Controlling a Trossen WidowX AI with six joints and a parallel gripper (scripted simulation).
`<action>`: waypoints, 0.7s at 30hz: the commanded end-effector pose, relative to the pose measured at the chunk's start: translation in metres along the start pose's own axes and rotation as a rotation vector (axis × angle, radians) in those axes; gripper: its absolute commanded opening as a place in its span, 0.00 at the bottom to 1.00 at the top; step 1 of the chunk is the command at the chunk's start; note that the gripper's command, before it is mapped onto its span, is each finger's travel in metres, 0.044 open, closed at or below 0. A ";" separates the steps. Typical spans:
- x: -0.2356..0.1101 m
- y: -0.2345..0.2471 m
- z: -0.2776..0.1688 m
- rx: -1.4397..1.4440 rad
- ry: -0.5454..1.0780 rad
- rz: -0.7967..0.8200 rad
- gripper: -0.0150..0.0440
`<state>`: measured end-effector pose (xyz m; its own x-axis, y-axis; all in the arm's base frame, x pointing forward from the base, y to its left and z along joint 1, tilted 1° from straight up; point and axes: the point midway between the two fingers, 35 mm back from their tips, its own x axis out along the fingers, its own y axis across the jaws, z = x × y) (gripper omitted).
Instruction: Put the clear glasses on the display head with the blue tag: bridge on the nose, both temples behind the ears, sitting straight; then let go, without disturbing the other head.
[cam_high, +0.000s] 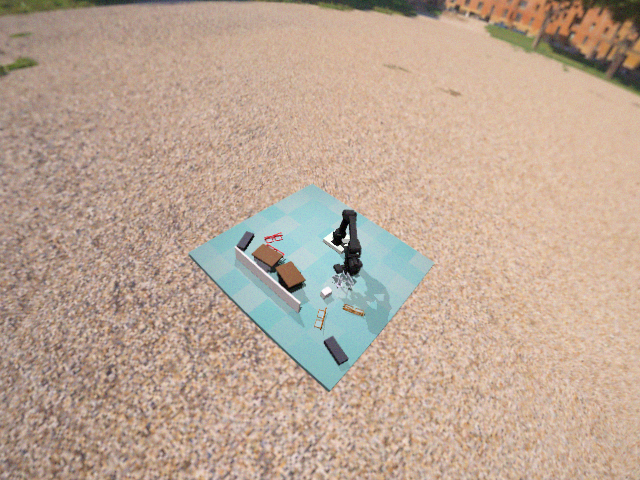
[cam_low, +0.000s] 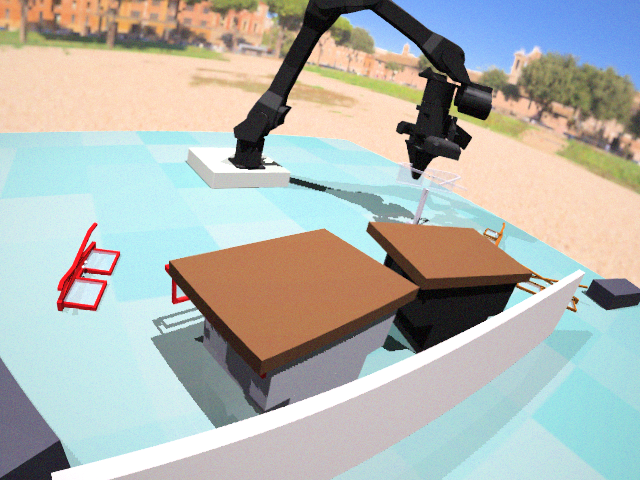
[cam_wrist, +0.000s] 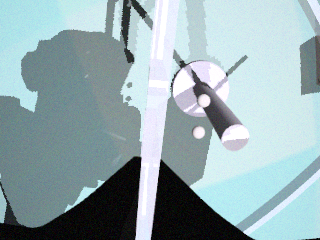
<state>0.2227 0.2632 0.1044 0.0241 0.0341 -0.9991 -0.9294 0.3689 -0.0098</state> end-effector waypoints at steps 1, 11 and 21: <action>0.021 0.000 -0.001 0.005 0.002 -0.004 0.25; 0.033 0.001 -0.001 0.005 0.002 -0.004 0.25; 0.032 0.008 0.004 0.005 0.001 -0.003 0.25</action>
<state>0.2172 0.2686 0.0711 0.0191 0.0288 -0.9994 -0.9295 0.3688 -0.0071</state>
